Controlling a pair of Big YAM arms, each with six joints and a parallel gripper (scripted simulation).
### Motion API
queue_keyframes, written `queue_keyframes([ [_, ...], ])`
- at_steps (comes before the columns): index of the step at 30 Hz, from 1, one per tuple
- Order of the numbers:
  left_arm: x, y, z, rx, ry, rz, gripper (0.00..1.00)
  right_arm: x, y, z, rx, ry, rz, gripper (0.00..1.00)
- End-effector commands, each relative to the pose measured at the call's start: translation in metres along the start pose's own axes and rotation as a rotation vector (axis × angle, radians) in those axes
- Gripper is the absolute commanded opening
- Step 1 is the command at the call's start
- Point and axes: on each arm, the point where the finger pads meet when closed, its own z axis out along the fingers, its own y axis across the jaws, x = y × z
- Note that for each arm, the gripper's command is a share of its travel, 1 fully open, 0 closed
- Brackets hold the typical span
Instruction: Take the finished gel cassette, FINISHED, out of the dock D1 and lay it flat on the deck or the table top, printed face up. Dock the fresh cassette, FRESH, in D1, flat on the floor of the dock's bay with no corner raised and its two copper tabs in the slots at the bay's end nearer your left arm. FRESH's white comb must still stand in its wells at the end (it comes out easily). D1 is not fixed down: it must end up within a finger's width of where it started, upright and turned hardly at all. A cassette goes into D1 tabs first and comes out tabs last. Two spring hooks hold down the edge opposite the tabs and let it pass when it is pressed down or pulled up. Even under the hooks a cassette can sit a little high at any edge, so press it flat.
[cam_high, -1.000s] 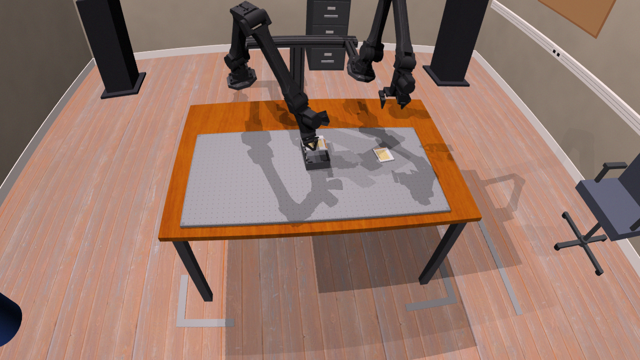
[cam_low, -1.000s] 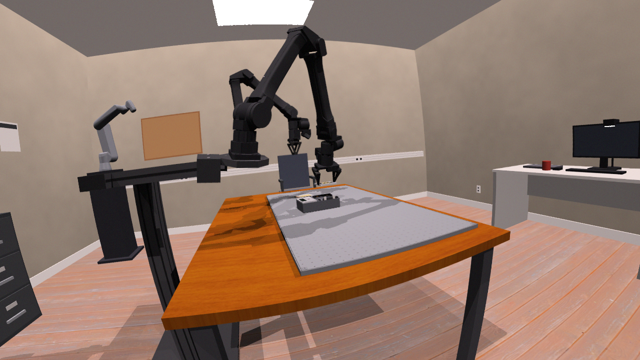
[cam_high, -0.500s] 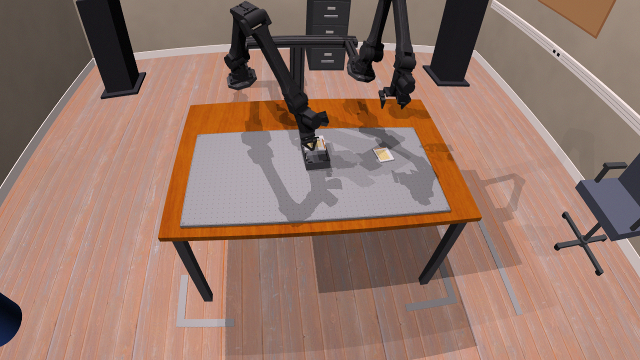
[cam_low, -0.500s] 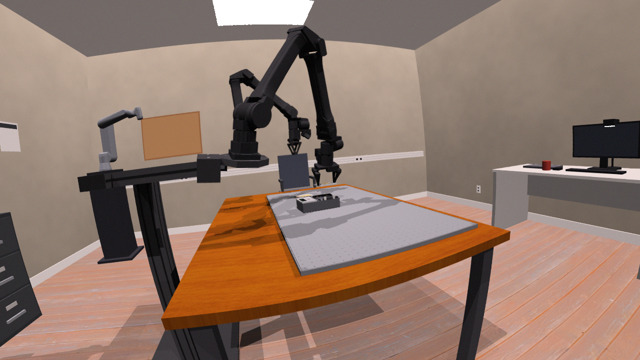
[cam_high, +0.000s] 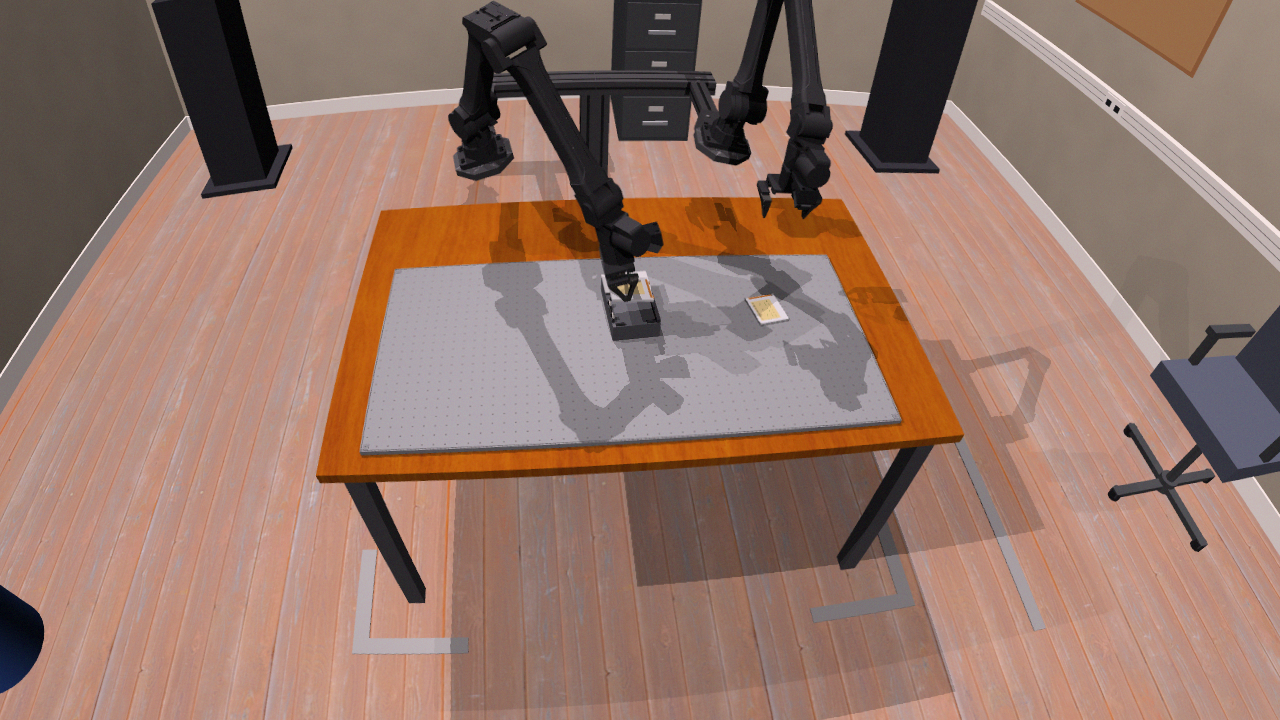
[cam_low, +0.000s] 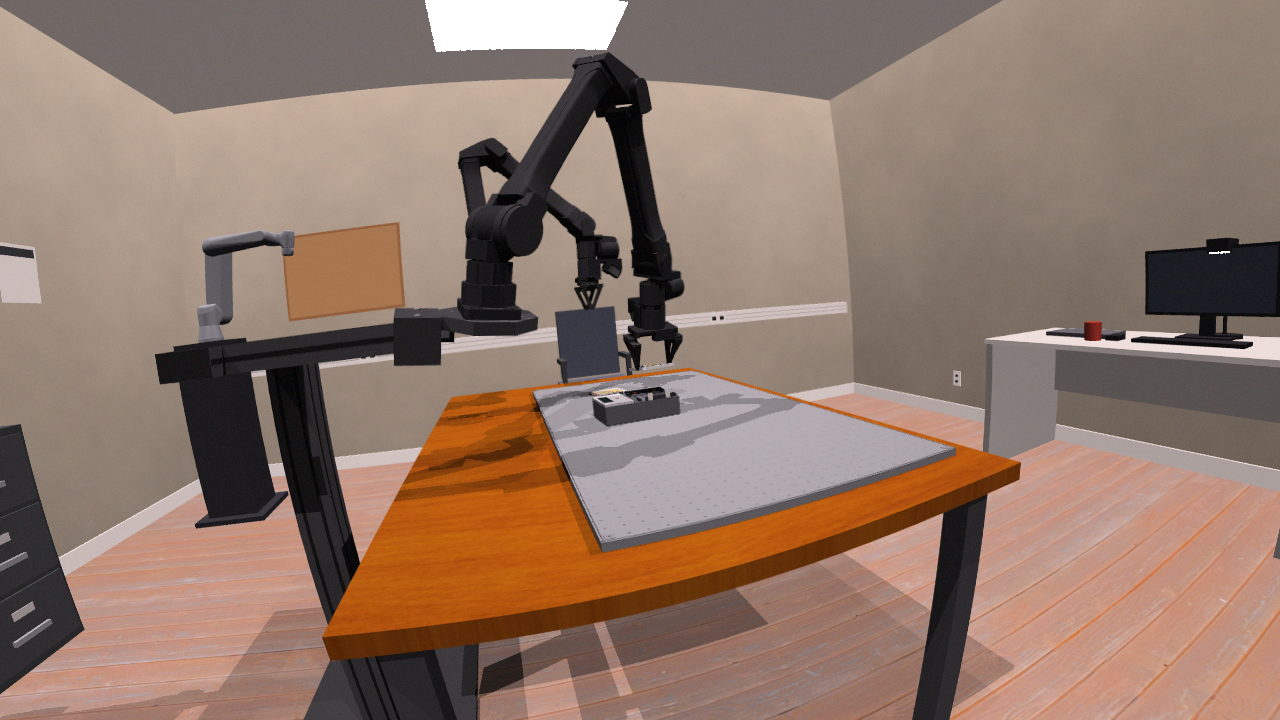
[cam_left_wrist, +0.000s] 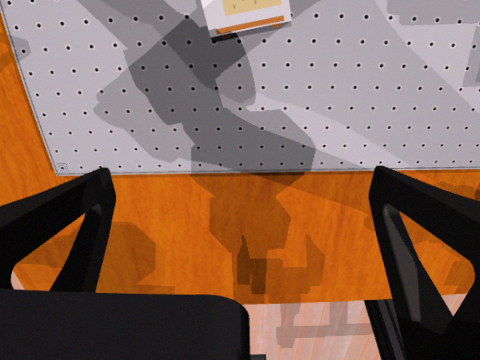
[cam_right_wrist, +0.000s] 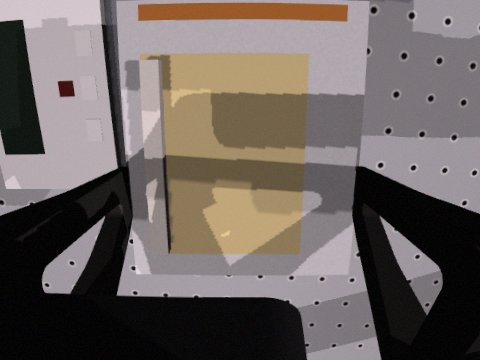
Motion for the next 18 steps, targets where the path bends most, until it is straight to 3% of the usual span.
queue_keyframes([
  [1, -0.017, 0.000, -0.013, -0.005, -0.033, -0.004, 1.00, -0.015, -0.010, 0.002, 0.011, -0.006, 0.001, 0.00],
  [4, -0.017, 0.000, -0.013, -0.005, -0.033, -0.004, 1.00, -0.015, -0.010, 0.002, 0.011, -0.006, 0.001, 0.00],
  [6, -0.017, 0.000, -0.013, -0.005, -0.033, -0.004, 1.00, -0.016, -0.010, 0.004, -0.002, 0.059, 0.006, 0.00],
  [18, -0.017, 0.000, -0.013, -0.005, -0.033, -0.004, 1.00, -0.019, -0.008, 0.012, -0.003, 0.062, 0.006, 0.00],
])
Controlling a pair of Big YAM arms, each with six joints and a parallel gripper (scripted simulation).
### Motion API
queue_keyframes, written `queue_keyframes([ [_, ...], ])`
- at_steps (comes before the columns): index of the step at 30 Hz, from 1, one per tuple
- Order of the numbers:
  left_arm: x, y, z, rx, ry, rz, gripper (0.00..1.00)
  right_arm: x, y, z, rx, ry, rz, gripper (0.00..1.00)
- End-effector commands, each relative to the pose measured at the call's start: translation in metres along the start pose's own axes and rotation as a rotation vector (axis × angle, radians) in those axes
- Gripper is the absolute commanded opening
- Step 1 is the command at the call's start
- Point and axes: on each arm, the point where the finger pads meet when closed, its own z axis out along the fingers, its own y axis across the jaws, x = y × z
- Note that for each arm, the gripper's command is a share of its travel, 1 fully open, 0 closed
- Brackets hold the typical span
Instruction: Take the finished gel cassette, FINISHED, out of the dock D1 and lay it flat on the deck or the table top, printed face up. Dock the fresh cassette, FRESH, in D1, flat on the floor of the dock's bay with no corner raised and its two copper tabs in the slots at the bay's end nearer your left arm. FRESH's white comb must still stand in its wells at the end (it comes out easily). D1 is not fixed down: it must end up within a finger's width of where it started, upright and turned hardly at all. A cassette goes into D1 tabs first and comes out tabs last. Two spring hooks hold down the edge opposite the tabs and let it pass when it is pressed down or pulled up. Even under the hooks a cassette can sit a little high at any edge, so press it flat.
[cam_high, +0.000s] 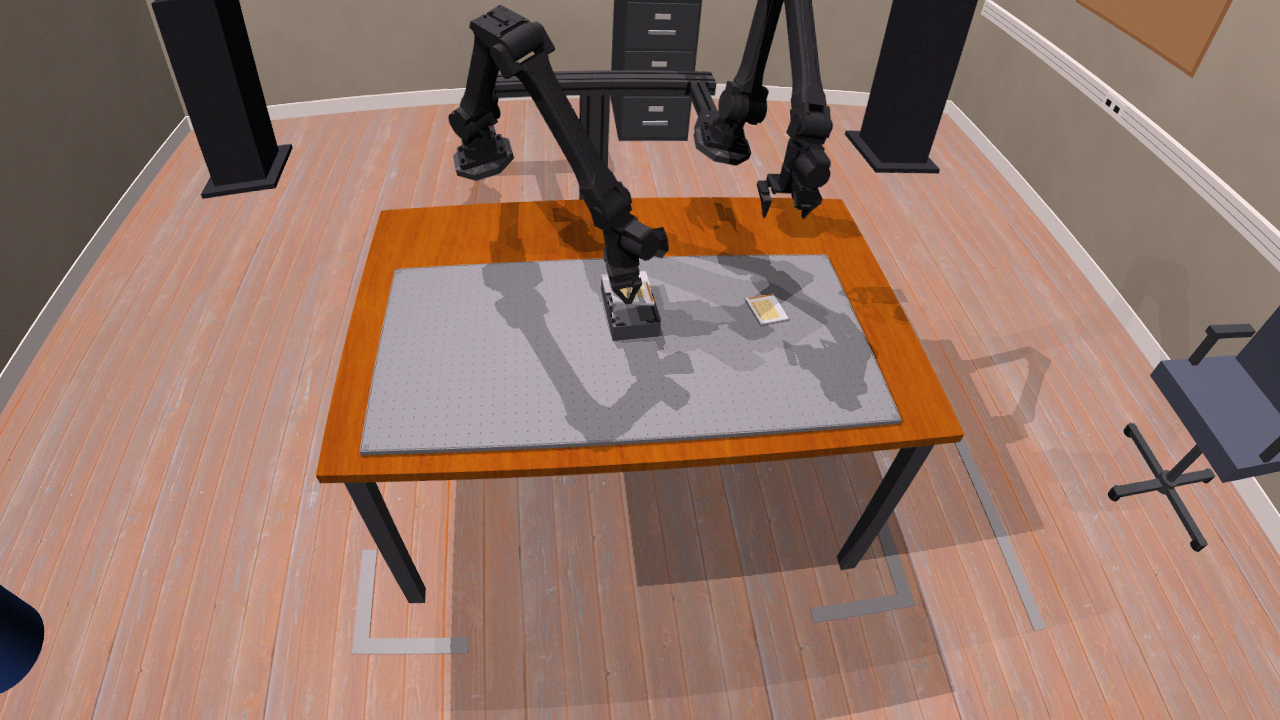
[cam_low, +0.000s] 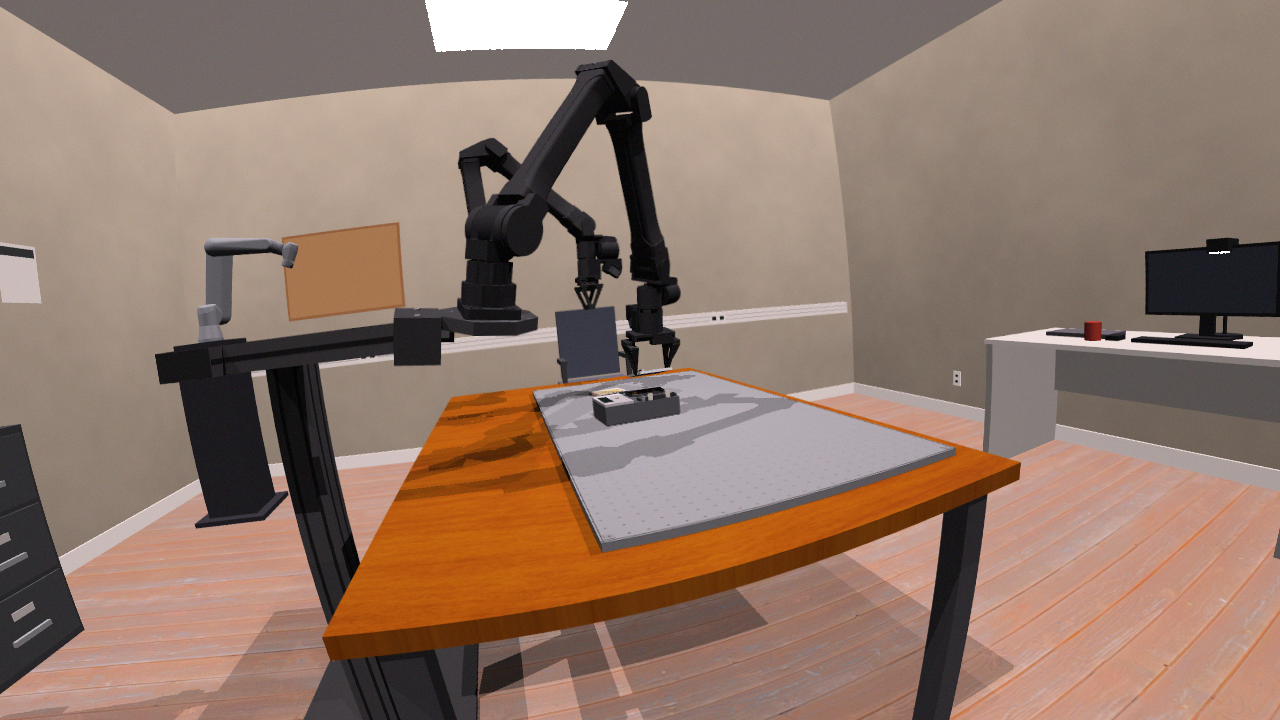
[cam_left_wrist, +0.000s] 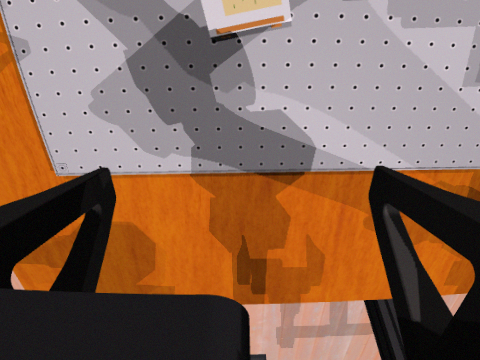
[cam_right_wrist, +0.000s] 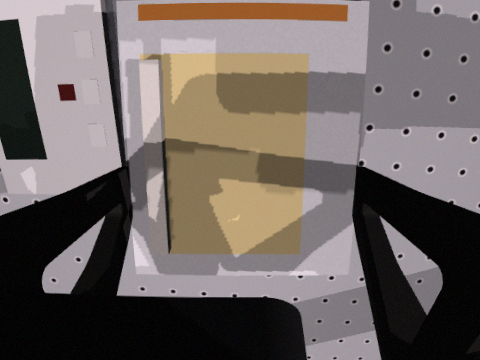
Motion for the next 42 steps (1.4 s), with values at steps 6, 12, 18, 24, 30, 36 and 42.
queue_keyframes([
  [6, -0.017, 0.000, -0.013, -0.005, -0.033, -0.004, 1.00, -0.016, -0.013, 0.001, 0.019, 0.004, 0.008, 0.00],
  [12, -0.017, 0.000, -0.013, -0.005, -0.033, -0.004, 1.00, -0.015, -0.014, 0.006, 0.019, 0.004, 0.008, 0.00],
  [18, -0.017, 0.000, -0.013, -0.005, -0.033, -0.004, 1.00, -0.015, -0.014, 0.006, 0.019, 0.004, 0.008, 0.00],
  [24, -0.017, 0.000, -0.013, -0.005, -0.033, -0.004, 1.00, -0.014, -0.015, 0.008, 0.022, 0.002, 0.008, 0.00],
  [30, -0.017, 0.000, -0.013, -0.005, -0.033, -0.004, 1.00, -0.012, -0.015, 0.013, 0.022, 0.002, 0.008, 0.00],
  [36, -0.017, 0.000, -0.013, -0.005, -0.033, -0.004, 1.00, -0.012, -0.015, 0.013, 0.022, 0.002, 0.008, 0.00],
  [42, -0.017, 0.000, -0.013, -0.005, -0.033, -0.004, 1.00, -0.011, -0.017, 0.015, 0.037, -0.008, 0.009, 0.00],
])
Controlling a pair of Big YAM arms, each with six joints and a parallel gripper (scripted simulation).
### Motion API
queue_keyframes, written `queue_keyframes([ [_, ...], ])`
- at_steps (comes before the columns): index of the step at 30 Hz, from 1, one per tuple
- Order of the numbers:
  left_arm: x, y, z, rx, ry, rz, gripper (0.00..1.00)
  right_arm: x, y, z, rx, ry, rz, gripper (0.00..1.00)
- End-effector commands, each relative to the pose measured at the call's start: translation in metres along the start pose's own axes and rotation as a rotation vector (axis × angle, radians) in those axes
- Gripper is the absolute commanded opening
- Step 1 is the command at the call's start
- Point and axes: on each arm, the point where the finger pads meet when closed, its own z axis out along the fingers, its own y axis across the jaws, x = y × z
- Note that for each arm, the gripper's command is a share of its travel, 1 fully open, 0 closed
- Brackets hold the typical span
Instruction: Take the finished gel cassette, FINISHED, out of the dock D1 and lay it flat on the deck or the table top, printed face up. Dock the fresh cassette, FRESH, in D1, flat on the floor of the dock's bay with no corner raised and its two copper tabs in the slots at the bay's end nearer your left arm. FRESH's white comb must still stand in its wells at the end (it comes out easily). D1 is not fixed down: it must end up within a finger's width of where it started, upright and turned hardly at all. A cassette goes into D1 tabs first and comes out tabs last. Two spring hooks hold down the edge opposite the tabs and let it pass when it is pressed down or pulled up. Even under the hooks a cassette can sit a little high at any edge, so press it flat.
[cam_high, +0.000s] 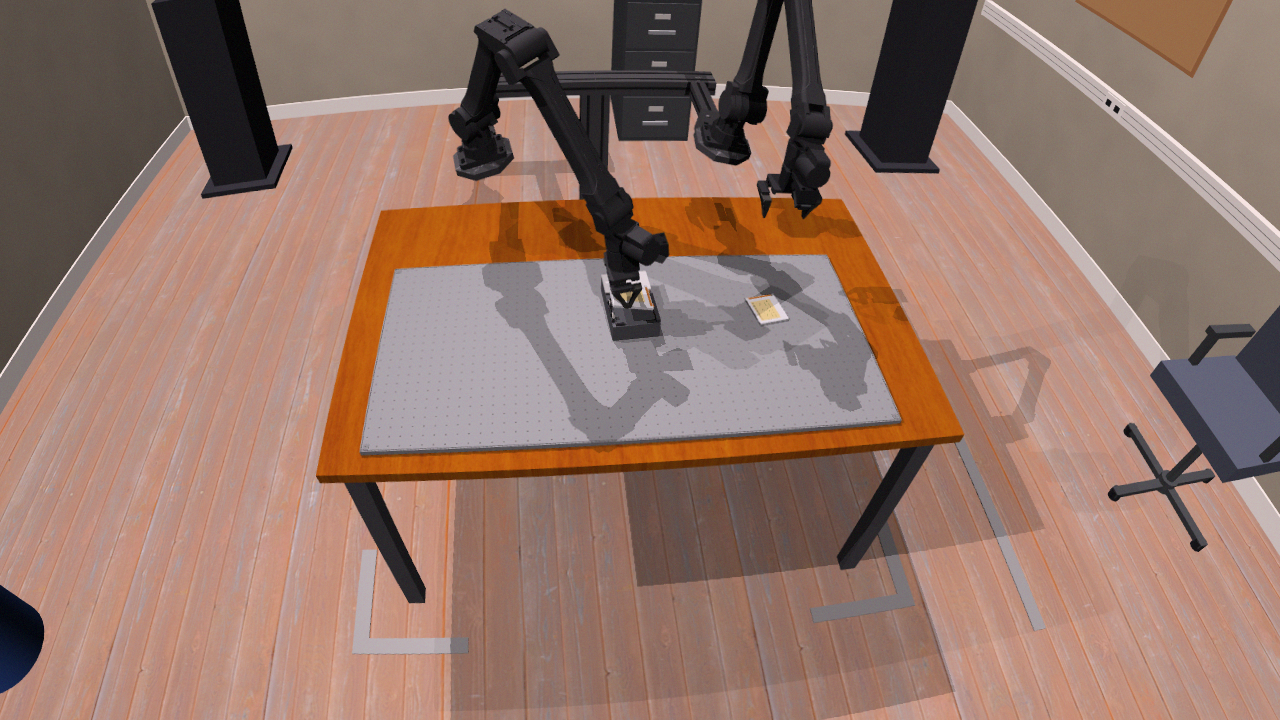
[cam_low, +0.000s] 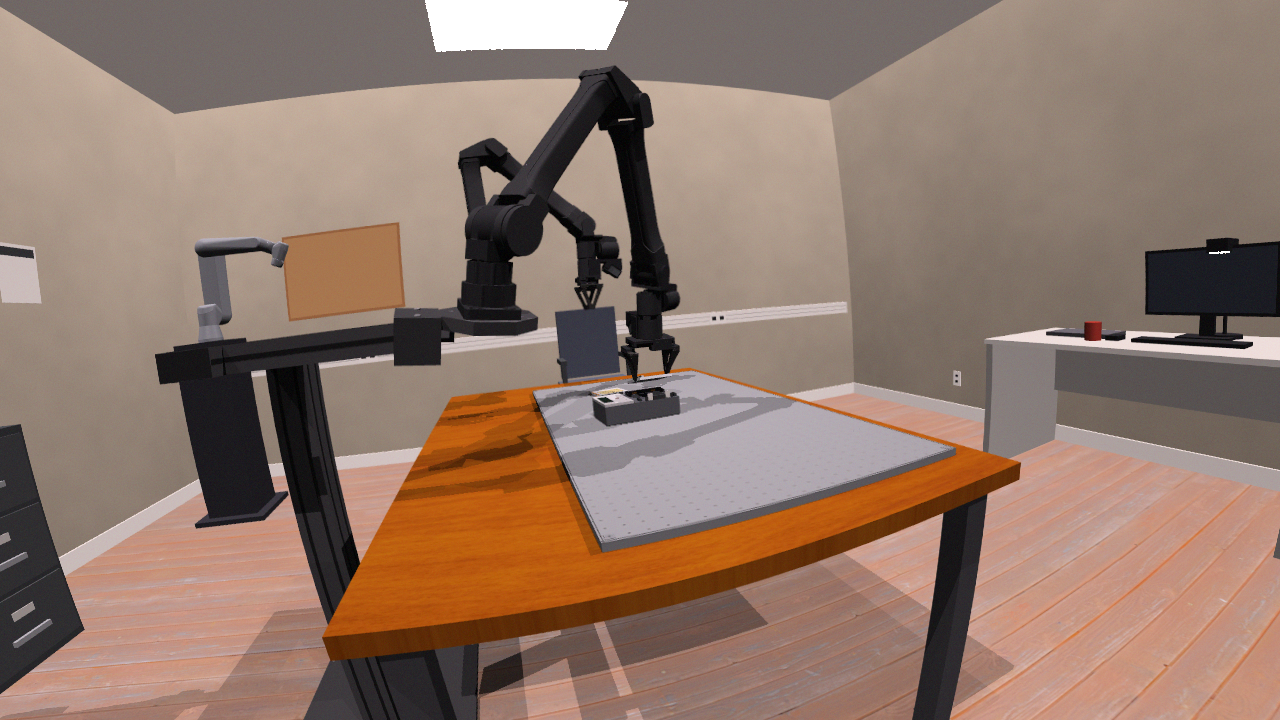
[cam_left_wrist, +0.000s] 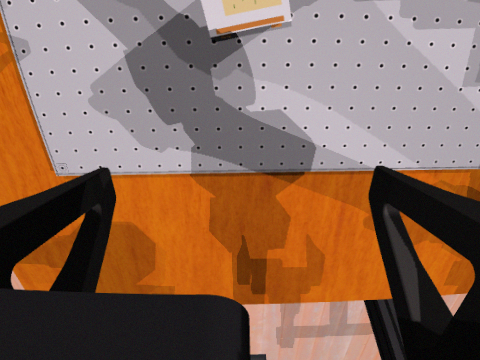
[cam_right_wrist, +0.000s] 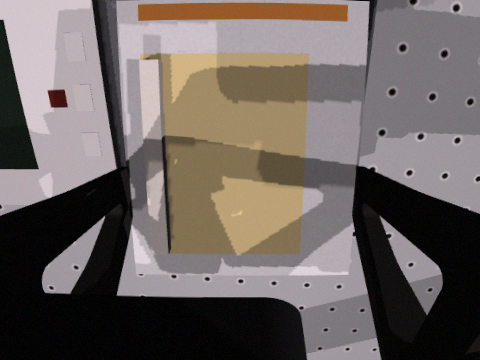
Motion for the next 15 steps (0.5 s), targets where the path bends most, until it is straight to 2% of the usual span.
queue_keyframes([
  [1, -0.0170, -0.0004, -0.0132, -0.005, -0.033, -0.004, 1.00, -0.0135, -0.0189, 0.0005, 0.044, -0.028, 0.006, 0.00],
  [15, -0.0170, -0.0004, -0.0132, -0.005, -0.033, -0.004, 1.00, -0.0115, -0.0229, 0.0059, 0.044, -0.028, 0.006, 0.00],
])
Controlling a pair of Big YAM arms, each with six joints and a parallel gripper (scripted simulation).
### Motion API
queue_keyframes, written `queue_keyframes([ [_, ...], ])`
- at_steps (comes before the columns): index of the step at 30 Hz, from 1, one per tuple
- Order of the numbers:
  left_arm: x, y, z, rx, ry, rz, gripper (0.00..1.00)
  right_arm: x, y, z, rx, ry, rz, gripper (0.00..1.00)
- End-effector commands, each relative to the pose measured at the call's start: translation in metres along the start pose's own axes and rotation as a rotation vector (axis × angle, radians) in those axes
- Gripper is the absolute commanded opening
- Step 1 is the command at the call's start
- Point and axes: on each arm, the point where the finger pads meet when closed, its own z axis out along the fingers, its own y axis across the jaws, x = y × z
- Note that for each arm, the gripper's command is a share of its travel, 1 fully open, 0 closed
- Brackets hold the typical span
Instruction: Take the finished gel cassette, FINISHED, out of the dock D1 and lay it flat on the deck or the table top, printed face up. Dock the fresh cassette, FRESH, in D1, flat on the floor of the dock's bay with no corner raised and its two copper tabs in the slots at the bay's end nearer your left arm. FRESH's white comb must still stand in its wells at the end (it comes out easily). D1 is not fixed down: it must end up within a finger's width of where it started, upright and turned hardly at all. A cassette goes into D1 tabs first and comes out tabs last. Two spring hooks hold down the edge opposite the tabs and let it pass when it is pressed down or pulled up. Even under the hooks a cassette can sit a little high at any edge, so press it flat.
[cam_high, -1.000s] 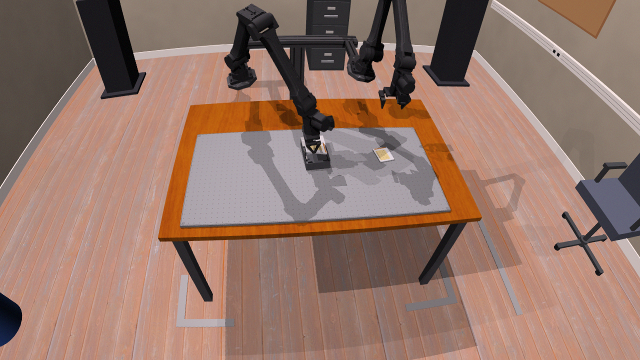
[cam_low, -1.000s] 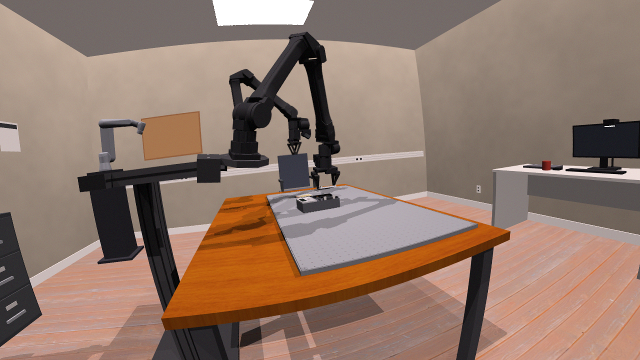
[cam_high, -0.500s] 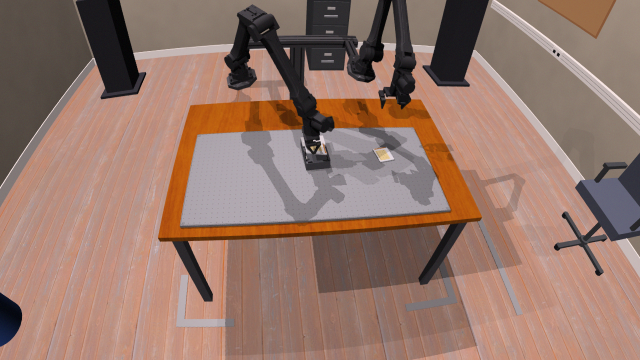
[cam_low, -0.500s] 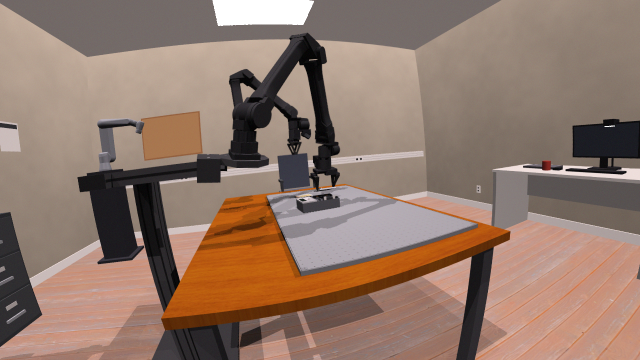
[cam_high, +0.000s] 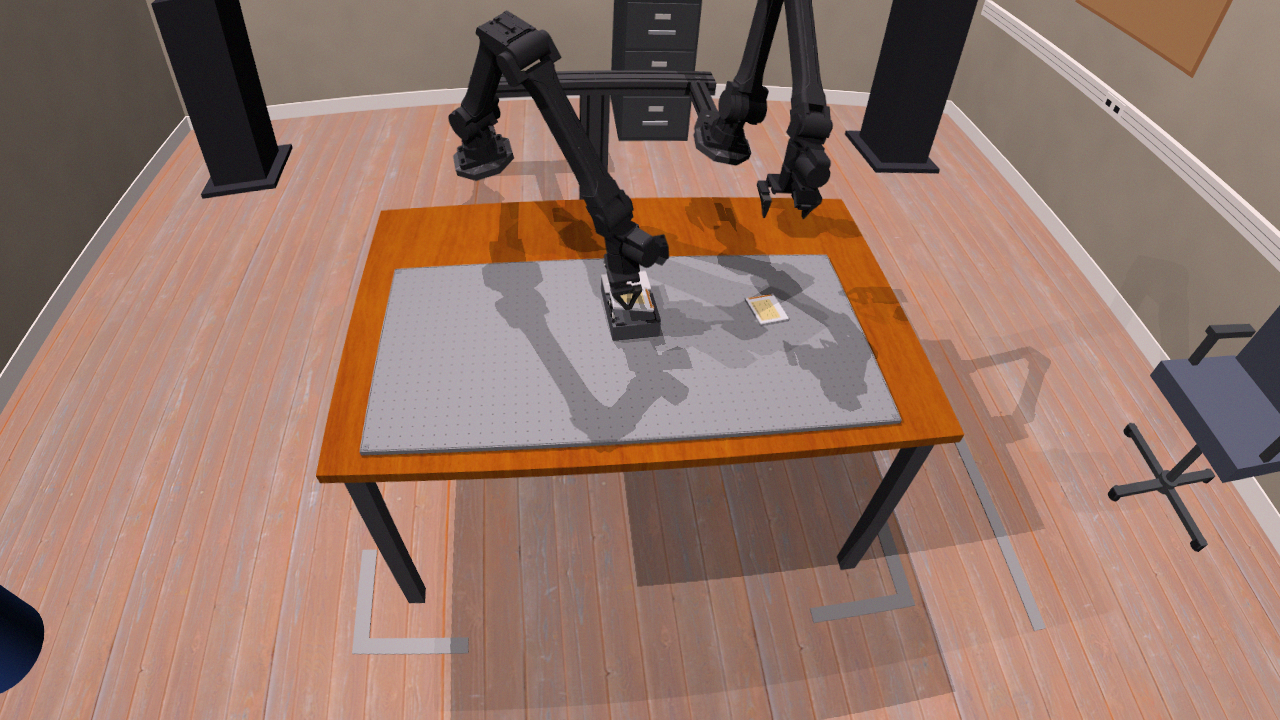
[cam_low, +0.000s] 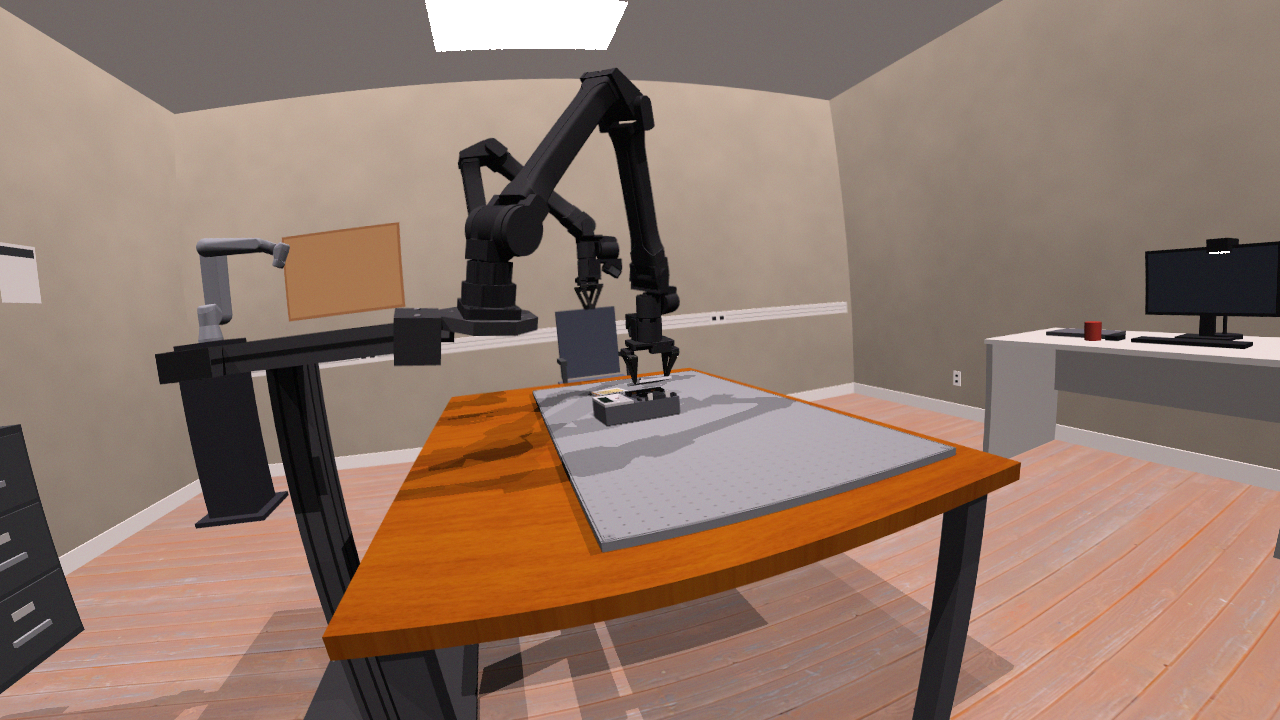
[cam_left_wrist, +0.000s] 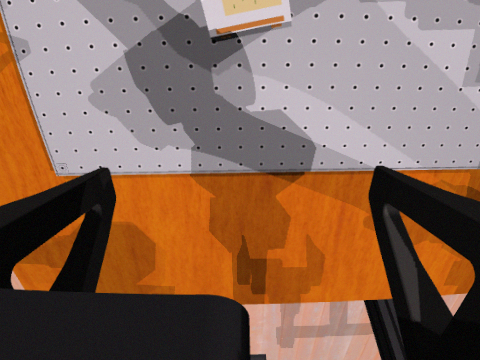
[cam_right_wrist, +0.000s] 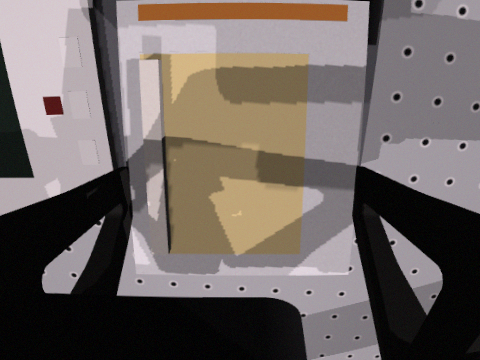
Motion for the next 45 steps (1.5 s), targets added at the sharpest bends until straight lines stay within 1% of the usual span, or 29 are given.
queue_keyframes([
  [1, -0.017, 0.000, -0.013, -0.005, -0.033, -0.004, 1.00, -0.011, -0.024, 0.000, 0.041, -0.026, 0.006, 0.00],
  [11, -0.017, 0.000, -0.013, -0.005, -0.033, -0.004, 1.00, -0.005, -0.029, 0.006, 0.045, -0.029, 0.006, 0.00],
  [21, -0.017, 0.000, -0.013, -0.005, -0.033, -0.004, 1.00, -0.005, -0.029, 0.006, 0.045, -0.029, 0.006, 0.00],
  [25, -0.017, 0.000, -0.013, -0.005, -0.033, -0.004, 1.00, -0.004, -0.029, 0.011, 0.045, -0.030, -0.002, 0.00],
  [45, -0.017, 0.000, -0.013, -0.005, -0.033, -0.004, 1.00, -0.003, -0.029, 0.012, 0.043, -0.031, 0.002, 0.00],
])
